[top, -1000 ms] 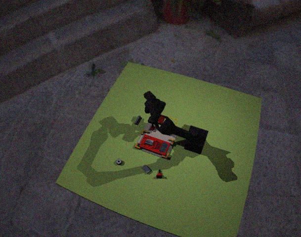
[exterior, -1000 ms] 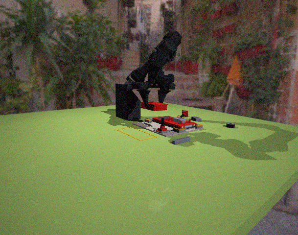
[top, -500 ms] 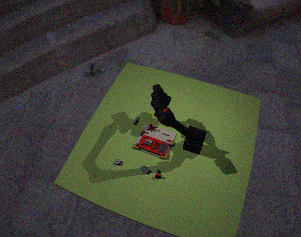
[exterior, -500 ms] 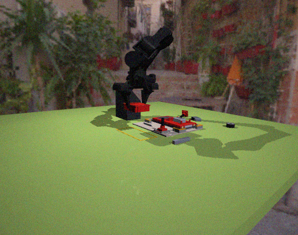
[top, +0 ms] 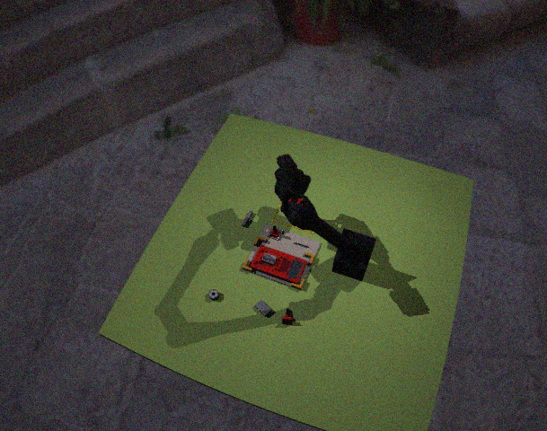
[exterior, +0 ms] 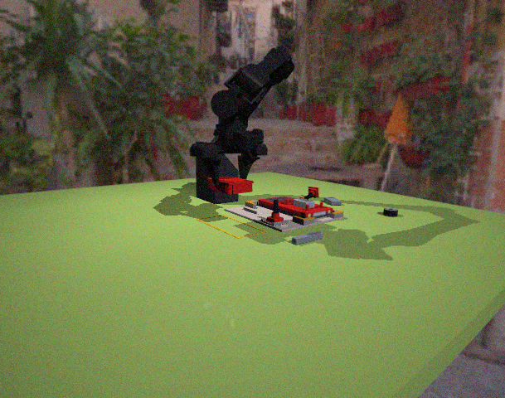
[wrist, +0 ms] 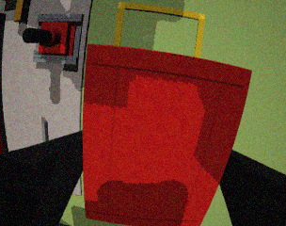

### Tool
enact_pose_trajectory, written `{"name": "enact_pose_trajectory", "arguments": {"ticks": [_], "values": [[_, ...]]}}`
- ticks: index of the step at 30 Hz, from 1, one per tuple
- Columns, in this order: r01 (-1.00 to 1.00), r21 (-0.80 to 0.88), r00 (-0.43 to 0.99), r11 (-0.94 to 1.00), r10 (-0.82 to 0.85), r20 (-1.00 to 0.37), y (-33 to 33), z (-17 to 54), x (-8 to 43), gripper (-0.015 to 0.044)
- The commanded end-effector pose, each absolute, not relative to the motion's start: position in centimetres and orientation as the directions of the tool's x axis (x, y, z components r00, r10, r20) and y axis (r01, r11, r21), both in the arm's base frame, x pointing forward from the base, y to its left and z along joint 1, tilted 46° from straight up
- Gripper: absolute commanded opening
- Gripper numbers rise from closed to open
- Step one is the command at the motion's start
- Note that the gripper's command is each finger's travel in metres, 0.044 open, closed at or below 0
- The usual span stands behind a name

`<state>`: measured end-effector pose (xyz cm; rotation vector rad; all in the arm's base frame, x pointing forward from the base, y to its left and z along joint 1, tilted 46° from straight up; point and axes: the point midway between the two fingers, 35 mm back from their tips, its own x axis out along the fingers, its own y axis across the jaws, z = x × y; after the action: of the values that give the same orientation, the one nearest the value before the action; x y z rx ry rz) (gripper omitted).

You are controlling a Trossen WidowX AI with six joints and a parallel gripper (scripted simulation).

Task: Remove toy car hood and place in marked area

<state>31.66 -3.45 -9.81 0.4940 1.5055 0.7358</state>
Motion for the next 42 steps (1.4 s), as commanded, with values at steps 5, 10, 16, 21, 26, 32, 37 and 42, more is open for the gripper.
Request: {"name": "enact_pose_trajectory", "arguments": {"ticks": [5,10,16,21,26,32,37,42], "values": [[-0.120,0.707,-0.079,0.697,0.703,-0.706,-3.0,-10.4,31.7,0.0000],[-0.120,0.707,-0.079,0.697,0.703,-0.707,-2.7,-10.7,31.6,0.0000],[-0.120,0.707,-0.078,0.697,0.703,-0.707,-2.3,-11.1,31.6,0.0000],[-0.120,0.707,-0.078,0.697,0.703,-0.707,-2.0,-11.4,31.6,0.0000],[-0.120,0.707,-0.078,0.697,0.703,-0.706,-1.7,-11.7,31.6,0.0000],[-0.120,0.707,-0.078,0.697,0.704,-0.706,-1.3,-12.0,31.5,0.0000],[-0.120,0.708,-0.078,0.696,0.704,-0.706,-1.0,-12.3,31.5,0.0000],[-0.120,0.708,-0.078,0.696,0.704,-0.706,-0.7,-12.6,31.5,0.0000]]}}
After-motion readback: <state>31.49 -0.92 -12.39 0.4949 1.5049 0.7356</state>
